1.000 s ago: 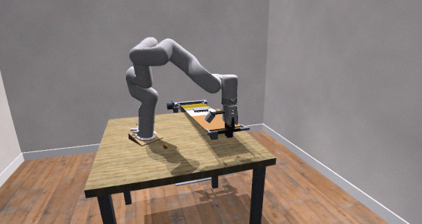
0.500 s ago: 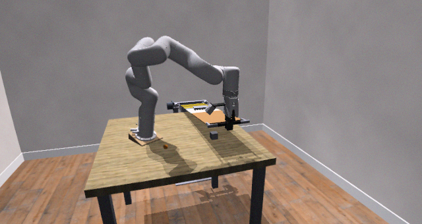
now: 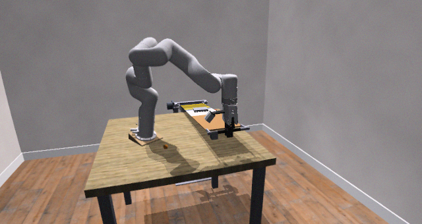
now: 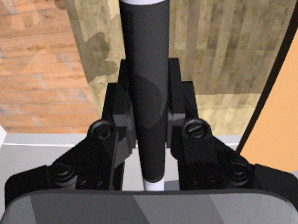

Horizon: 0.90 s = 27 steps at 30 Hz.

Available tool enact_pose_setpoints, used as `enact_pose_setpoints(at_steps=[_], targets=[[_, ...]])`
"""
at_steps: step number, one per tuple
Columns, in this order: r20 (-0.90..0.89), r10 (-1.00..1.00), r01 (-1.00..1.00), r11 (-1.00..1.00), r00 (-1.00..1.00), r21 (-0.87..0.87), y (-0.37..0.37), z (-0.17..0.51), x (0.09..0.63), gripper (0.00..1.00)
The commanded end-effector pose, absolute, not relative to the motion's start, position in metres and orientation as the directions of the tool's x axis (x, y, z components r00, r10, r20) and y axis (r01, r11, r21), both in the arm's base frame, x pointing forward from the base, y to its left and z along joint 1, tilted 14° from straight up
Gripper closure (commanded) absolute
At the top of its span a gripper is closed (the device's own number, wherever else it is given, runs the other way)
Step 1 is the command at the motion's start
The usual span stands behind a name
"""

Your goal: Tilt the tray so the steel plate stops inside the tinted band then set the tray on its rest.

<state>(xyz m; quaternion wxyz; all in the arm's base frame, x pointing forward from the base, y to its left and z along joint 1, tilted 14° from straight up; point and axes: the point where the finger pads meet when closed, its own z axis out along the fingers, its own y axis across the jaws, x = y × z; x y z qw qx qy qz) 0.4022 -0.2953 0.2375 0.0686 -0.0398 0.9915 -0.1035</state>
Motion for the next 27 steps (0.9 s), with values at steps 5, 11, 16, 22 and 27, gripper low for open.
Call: enact_pose_setpoints(at_steps=[5, 11, 16, 22, 27], targets=[[-0.126, -0.092, -0.065, 0.976, -0.988, -0.208, -0.297, 0.234, 0.404, 1.0], [-0.126, -0.092, -0.065, 0.976, -0.988, -0.208, -0.298, 0.233, 0.404, 1.0], [-0.126, -0.092, -0.065, 0.976, -0.988, -0.208, -0.271, 0.305, 0.392, 1.0], [-0.126, -0.092, -0.065, 0.976, -0.988, -0.208, -0.294, 0.244, 0.402, 1.0], [-0.126, -0.092, -0.065, 0.976, -0.988, -0.208, -0.295, 0.24, 0.403, 1.0]])
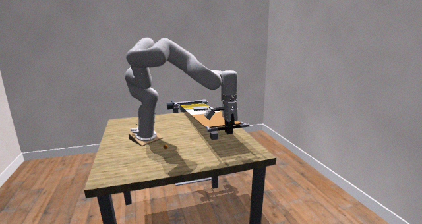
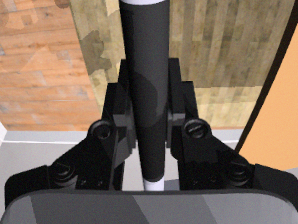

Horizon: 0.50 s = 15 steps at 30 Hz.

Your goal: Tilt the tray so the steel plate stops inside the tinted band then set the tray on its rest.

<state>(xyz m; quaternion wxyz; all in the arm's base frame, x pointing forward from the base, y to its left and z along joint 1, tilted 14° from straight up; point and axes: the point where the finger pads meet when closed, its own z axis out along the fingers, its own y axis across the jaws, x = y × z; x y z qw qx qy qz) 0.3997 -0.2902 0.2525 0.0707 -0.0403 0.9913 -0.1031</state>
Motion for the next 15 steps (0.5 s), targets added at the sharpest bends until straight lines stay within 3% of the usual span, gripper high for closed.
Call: enact_pose_setpoints(at_steps=[1, 15], targets=[[-0.126, -0.092, -0.065, 0.976, -0.988, -0.208, -0.2955, 0.2396, 0.4032, 1.0], [-0.126, -0.092, -0.065, 0.976, -0.988, -0.208, -0.2979, 0.2321, 0.4044, 1.0]])
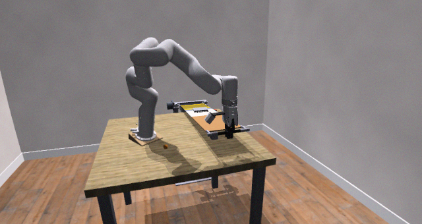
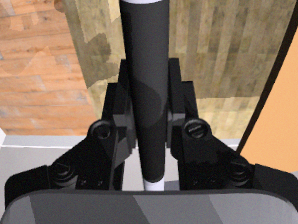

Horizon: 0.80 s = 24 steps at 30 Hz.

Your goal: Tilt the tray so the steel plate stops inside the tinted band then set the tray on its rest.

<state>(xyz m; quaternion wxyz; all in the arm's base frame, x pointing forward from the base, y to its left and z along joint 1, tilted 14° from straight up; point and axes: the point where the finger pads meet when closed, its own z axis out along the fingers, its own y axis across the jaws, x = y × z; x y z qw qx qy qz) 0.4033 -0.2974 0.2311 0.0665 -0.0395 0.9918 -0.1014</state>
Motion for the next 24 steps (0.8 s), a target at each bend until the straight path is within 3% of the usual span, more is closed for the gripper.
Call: enact_pose_setpoints(at_steps=[1, 9, 14, 24], targets=[[-0.126, -0.092, -0.065, 0.976, -0.988, -0.208, -0.298, 0.232, 0.404, 1.0], [-0.126, -0.092, -0.065, 0.976, -0.988, -0.208, -0.269, 0.309, 0.392, 1.0], [-0.126, -0.092, -0.065, 0.976, -0.988, -0.208, -0.294, 0.243, 0.403, 1.0], [-0.126, -0.092, -0.065, 0.976, -0.988, -0.208, -0.298, 0.232, 0.404, 1.0]])
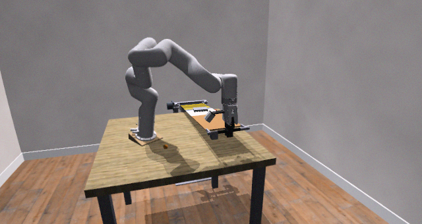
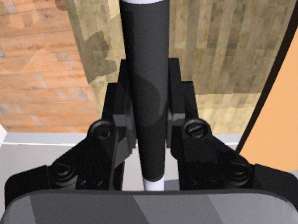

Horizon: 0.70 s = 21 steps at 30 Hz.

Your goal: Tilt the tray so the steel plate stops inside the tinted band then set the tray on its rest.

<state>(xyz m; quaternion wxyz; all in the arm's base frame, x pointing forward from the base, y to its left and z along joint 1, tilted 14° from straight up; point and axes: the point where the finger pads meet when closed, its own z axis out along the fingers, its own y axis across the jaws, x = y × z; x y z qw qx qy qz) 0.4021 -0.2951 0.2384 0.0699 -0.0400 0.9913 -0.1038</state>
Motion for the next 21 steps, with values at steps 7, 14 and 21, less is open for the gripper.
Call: enact_pose_setpoints(at_steps=[7, 14, 21], targets=[[-0.126, -0.092, -0.065, 0.976, -0.988, -0.208, -0.298, 0.231, 0.405, 1.0], [-0.126, -0.092, -0.065, 0.976, -0.988, -0.208, -0.295, 0.241, 0.403, 1.0], [-0.126, -0.092, -0.065, 0.976, -0.988, -0.208, -0.277, 0.29, 0.395, 1.0]])
